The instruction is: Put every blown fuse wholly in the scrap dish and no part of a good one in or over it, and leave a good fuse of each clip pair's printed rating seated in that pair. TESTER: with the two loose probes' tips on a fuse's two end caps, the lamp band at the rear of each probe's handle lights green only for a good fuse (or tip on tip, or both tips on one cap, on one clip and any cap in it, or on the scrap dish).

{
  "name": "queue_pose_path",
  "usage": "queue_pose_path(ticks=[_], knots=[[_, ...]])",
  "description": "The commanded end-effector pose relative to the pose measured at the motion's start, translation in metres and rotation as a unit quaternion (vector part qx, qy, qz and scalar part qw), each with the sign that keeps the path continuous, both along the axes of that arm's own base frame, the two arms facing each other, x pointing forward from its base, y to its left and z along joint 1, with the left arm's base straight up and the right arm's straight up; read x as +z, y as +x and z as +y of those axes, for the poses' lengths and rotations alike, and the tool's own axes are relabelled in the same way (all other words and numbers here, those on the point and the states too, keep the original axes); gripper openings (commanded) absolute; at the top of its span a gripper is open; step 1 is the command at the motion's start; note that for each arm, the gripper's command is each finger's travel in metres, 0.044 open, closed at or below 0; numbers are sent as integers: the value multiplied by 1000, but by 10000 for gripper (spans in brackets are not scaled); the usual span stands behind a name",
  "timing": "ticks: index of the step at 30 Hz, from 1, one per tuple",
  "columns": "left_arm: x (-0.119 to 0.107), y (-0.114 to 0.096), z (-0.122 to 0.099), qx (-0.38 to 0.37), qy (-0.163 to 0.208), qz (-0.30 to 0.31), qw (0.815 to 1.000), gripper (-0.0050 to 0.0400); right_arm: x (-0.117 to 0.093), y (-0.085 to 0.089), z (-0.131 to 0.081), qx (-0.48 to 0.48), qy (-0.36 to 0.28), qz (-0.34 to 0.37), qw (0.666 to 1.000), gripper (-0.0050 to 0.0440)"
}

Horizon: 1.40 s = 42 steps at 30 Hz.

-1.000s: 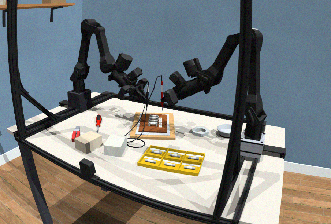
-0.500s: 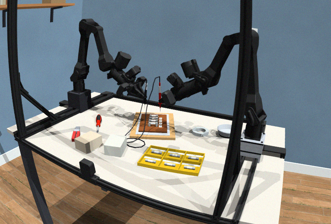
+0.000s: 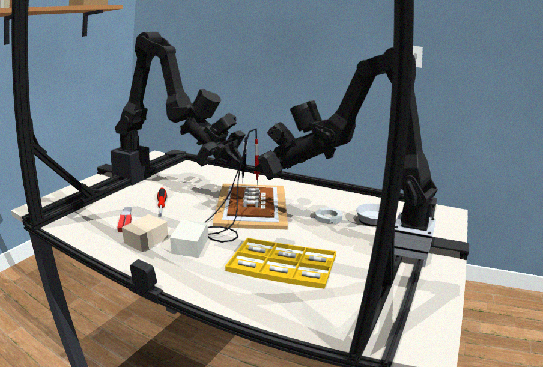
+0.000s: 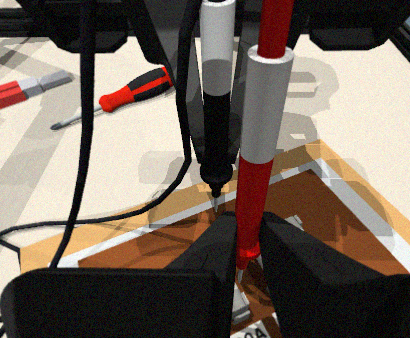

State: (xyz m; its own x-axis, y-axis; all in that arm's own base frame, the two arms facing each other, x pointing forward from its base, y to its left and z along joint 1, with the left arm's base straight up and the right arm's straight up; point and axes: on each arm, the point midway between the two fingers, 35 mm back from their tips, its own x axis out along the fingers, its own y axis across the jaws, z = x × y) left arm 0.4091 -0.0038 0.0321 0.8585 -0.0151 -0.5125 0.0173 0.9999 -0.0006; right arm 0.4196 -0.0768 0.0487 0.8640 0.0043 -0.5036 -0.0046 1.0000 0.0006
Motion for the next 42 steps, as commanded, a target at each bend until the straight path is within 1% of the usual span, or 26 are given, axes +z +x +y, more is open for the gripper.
queue_pose_path(ticks=[1, 6, 9, 11, 17, 18, 34, 35, 38, 42], knots=[[8, 12, 0, -1, 0, -17, 1000, -50, 9, 5, -1, -1, -3, -12, 1000, -50], [4, 19, -1, 0, 0, -17, 1000, -50, 9, 5, -1, -1, -3, -12, 1000, -50], [4, 19, -1, 0, 0, -17, 1000, -50, 9, 5, -1, -1, -3, -12, 1000, -50], [9, 20, -1, 0, 0, -24, 1000, -50, 9, 5, -1, -1, -3, -12, 1000, -50], [10, 20, 0, 0, 0, -24, 1000, -50, 9, 5, -1, -1, -3, -12, 1000, -50], [5, 16, 0, 0, 0, -17, 1000, -50, 9, 5, -1, -1, -3, -12, 1000, -50], [5, 16, 0, 0, 0, -17, 1000, -50, 9, 5, -1, -1, -3, -12, 1000, -50], [4, 19, -1, 0, 0, -18, 1000, -50, 7, 8, -2, -2, -3, -12, 1000, -50], [1, 19, 0, 0, 0, -17, 1000, -50, 5, 8, -2, -2, -3, -12, 1000, -50], [-3, 17, 0, 0, 0, -14, 1000, -50, -1, 5, -1, -2, -1, -8, 1000, -50]])
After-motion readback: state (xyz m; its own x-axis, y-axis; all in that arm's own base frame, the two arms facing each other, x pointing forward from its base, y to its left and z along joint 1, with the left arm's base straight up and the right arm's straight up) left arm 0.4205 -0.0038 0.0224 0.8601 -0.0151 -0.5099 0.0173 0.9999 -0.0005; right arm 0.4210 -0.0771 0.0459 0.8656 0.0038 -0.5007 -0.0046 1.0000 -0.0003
